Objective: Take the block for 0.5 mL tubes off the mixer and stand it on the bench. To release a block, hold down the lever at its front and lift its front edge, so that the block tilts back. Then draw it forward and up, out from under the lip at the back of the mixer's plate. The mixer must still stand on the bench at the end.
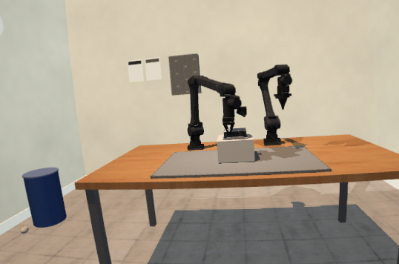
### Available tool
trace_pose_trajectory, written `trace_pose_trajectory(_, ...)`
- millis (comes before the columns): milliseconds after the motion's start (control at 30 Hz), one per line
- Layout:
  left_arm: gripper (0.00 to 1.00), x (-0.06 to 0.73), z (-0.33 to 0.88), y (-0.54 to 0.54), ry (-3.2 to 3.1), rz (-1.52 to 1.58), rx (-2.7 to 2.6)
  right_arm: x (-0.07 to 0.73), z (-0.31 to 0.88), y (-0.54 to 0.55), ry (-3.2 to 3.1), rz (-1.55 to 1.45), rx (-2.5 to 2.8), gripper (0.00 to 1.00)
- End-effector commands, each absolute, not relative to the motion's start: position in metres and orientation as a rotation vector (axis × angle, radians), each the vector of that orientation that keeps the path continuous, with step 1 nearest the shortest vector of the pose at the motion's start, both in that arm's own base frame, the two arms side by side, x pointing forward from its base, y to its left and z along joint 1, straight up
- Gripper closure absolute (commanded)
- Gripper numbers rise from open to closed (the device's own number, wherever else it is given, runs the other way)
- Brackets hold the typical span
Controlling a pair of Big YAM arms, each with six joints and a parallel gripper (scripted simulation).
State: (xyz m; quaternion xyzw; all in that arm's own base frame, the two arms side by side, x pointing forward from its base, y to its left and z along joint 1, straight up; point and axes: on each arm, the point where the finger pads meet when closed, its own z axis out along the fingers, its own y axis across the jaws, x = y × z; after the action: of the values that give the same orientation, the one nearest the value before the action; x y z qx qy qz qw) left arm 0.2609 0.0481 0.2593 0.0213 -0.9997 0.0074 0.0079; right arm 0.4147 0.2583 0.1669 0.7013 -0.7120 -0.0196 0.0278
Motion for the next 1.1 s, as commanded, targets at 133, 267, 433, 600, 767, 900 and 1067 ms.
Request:
trace_pose_trajectory(133, 1.00, 0.263, 0.262, 0.045, -3.125, 0.023, 0.024, 0.399, 0.196, 0.267, -2.177, -0.074, 2.226, 1.00)
trace_pose_trajectory(267, 1.00, 0.267, 0.268, 0.046, -3.140, 0.019, 0.024, 0.399, 0.196, 0.267, -2.178, -0.074, 2.226, 1.00)
trace_pose_trajectory(433, 1.00, 0.271, 0.276, 0.046, -3.159, 0.014, 0.025, 0.399, 0.197, 0.266, -2.178, -0.074, 2.227, 1.00)
trace_pose_trajectory(600, 1.00, 0.272, 0.277, 0.047, -3.162, 0.014, 0.025, 0.400, 0.197, 0.266, -2.179, -0.073, 2.228, 1.00)
trace_pose_trajectory(767, 1.00, 0.273, 0.279, 0.047, -3.166, 0.013, 0.025, 0.400, 0.197, 0.266, -2.180, -0.073, 2.229, 1.00)
trace_pose_trajectory(900, 1.00, 0.274, 0.280, 0.047, -3.169, 0.012, 0.025, 0.400, 0.197, 0.266, -2.180, -0.073, 2.229, 1.00)
trace_pose_trajectory(1067, 1.00, 0.275, 0.282, 0.047, -3.174, 0.011, 0.025, 0.401, 0.197, 0.266, -2.181, -0.073, 2.230, 1.00)
